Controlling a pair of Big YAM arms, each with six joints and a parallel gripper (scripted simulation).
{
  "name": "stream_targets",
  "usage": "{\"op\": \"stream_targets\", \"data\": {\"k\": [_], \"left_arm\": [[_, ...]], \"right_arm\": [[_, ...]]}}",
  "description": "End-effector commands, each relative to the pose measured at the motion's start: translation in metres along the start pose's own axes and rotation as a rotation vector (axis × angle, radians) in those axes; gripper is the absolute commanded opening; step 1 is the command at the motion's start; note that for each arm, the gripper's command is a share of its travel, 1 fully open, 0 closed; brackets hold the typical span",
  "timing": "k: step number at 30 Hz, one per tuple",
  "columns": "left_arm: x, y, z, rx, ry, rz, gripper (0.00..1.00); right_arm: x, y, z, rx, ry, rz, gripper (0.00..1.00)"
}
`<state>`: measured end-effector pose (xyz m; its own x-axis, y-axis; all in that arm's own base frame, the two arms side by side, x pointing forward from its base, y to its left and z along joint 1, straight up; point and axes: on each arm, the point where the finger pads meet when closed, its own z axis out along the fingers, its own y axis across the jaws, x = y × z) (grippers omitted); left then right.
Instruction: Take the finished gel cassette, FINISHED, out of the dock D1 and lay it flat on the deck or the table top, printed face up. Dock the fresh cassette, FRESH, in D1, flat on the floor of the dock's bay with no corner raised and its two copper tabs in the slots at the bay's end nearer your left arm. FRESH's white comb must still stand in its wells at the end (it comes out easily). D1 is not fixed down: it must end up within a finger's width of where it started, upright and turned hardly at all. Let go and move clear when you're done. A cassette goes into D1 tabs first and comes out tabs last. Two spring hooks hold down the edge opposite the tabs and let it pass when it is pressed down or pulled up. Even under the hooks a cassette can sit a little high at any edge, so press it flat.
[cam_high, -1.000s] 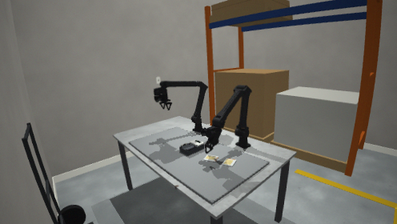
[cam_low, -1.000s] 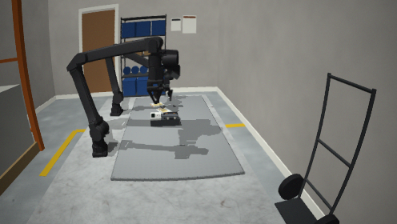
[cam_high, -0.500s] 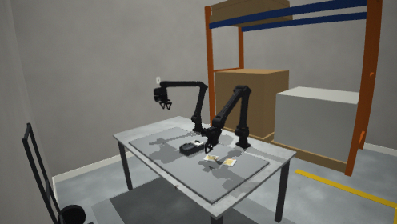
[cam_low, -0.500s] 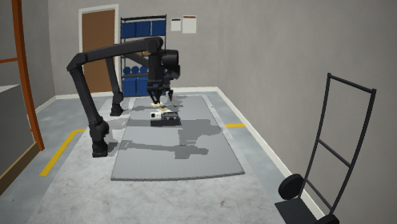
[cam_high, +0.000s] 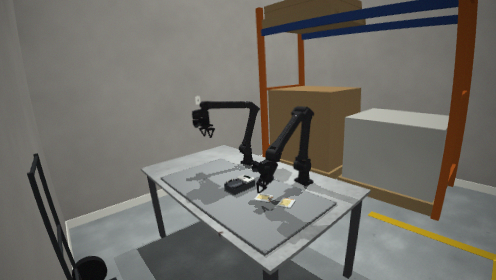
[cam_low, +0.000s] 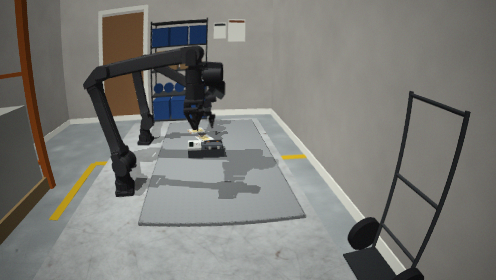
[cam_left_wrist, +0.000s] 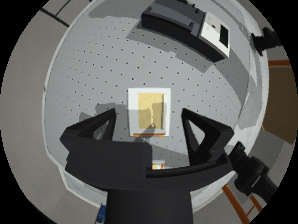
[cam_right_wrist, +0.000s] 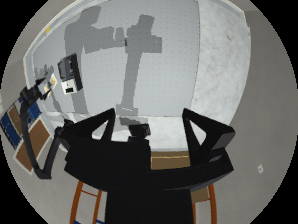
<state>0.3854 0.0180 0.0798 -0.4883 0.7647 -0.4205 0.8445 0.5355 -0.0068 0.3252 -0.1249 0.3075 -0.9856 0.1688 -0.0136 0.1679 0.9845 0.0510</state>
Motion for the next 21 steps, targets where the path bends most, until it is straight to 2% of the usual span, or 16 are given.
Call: {"op": "stream_targets", "data": {"k": [1, 21], "left_arm": [[0.0035, 0.001, 0.0071, 0.008, 0.001, 0.004, 0.98], [0.0059, 0.0024, 0.0149, 0.002, -0.001, 0.006, 0.98]], "right_arm": [[-0.0105, -0.0019, -0.0181, 0.001, -0.018, -0.007, 1.0], [-0.0105, -0.0019, -0.0181, 0.001, -0.018, -0.007, 1.0]]}}
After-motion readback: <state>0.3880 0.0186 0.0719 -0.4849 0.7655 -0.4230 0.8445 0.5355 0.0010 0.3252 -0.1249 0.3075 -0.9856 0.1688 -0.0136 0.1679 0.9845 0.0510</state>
